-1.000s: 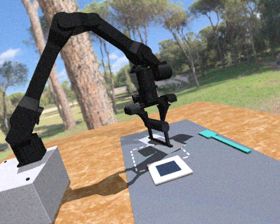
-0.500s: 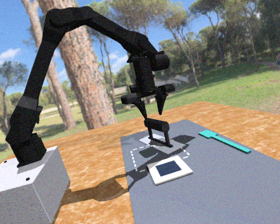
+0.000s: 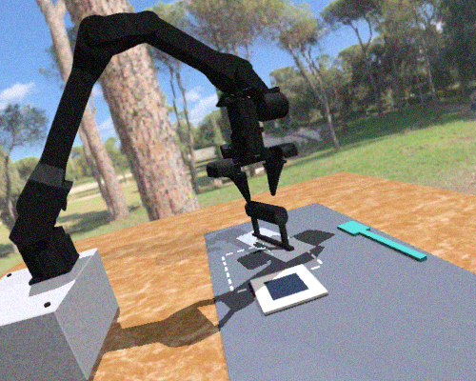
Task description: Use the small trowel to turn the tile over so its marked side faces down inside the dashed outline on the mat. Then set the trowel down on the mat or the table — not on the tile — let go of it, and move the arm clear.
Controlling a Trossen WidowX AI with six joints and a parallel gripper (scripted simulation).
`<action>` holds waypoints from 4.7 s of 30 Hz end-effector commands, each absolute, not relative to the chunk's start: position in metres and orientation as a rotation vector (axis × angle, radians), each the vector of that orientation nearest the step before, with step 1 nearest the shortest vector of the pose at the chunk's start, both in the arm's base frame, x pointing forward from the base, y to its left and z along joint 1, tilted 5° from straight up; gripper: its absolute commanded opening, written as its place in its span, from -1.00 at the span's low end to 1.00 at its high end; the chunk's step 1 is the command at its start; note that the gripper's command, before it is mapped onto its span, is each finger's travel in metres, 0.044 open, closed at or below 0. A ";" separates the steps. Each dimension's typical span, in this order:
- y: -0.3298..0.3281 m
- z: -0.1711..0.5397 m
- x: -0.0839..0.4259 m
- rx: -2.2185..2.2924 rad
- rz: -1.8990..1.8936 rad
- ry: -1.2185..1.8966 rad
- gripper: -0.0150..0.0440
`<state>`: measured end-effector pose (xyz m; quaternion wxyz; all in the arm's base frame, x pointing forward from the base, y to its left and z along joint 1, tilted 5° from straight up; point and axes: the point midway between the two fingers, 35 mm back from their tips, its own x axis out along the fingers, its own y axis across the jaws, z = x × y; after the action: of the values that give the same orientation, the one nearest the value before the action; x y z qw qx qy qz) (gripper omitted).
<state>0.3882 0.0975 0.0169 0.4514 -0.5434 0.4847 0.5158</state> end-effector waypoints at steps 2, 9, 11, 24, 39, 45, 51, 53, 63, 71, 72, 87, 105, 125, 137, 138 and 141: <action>0.097 0.008 0.388 -1.355 1.293 1.185 0.42; 0.097 -0.003 0.389 -1.374 1.312 1.172 0.42; 0.096 -0.007 0.389 -1.379 1.318 1.169 0.42; 0.096 -0.019 0.389 -1.398 1.338 1.155 0.07; 0.096 -0.019 0.389 -1.398 1.338 1.155 -0.05; 0.096 -0.019 0.389 -1.398 1.338 1.155 -0.05; 0.096 -0.019 0.389 -1.346 1.283 1.192 -0.05; 0.096 -0.019 0.389 -1.304 1.239 1.220 -0.05; 0.096 -0.019 0.389 -1.165 1.094 1.304 -0.05; 0.096 -0.019 0.389 -1.165 1.094 1.304 0.31; 0.096 -0.019 0.389 -1.165 1.094 1.304 0.39; 0.096 -0.019 0.389 -1.165 1.094 1.304 0.42; 0.098 0.035 0.388 -1.172 1.090 1.296 0.53; 0.108 0.026 0.392 -0.954 0.747 1.317 0.53; 0.113 0.019 0.394 -0.716 0.458 1.289 0.53; 0.113 0.018 0.394 -0.693 0.433 1.284 0.53; 0.114 0.017 0.394 -0.622 0.359 1.269 0.53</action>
<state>0.3935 0.1126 0.0171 0.7211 -0.3151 0.5840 0.1994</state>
